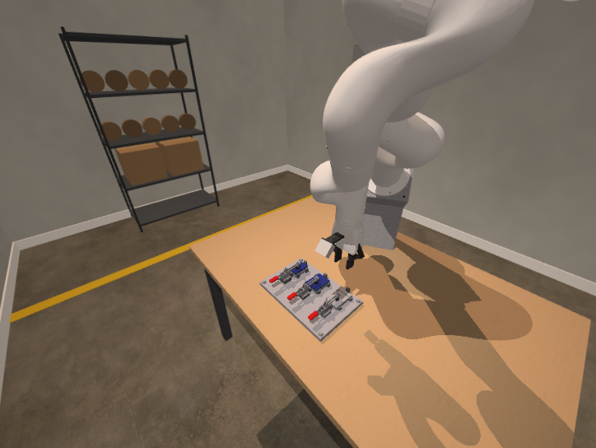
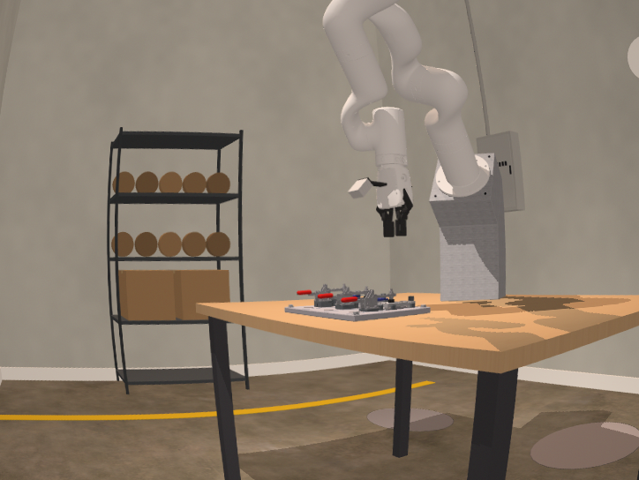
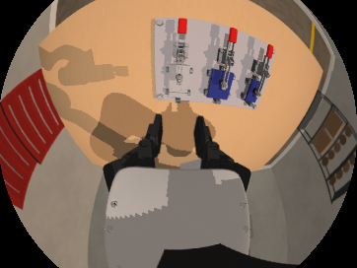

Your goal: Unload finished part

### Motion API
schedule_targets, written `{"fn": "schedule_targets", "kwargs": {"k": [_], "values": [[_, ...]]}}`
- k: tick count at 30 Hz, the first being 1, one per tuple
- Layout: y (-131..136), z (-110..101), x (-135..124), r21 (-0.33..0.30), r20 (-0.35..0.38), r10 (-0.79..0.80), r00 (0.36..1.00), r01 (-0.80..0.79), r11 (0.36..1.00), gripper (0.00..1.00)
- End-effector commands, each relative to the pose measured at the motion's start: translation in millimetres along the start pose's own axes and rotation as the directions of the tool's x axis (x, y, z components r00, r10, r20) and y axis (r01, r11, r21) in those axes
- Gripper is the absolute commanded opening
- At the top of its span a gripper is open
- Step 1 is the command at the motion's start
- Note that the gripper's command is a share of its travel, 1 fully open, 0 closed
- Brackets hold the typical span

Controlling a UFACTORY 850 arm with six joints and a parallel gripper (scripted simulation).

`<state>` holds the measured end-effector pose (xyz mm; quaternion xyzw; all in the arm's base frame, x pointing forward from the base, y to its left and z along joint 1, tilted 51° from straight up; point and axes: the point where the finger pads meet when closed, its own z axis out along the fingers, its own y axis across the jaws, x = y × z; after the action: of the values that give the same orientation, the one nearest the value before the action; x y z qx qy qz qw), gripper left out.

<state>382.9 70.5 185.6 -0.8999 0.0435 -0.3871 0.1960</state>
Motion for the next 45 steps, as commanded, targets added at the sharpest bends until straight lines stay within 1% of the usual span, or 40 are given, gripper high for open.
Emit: {"fn": "schedule_targets", "kwargs": {"k": [1, 17, 23, 27, 34, 37, 45], "values": [[0, 0, 0, 0.000, 0.000, 0.000, 1.000, 0.000, 1.000, 0.47], [0, 0, 0, 0.000, 0.000, 0.000, 1.000, 0.000, 1.000, 0.47], [0, 3, 0, 0.000, 0.000, 0.000, 1.000, 0.000, 1.000, 0.47], [0, 15, 0, 0.000, 0.000, 0.000, 1.000, 0.000, 1.000, 0.47], [0, 46, 0, 0.000, 0.000, 0.000, 1.000, 0.000, 1.000, 0.47], [0, 55, 0, 0.000, 0.000, 0.000, 1.000, 0.000, 1.000, 0.47], [0, 60, 0, 0.000, 0.000, 0.000, 1.000, 0.000, 1.000, 0.47]]}}
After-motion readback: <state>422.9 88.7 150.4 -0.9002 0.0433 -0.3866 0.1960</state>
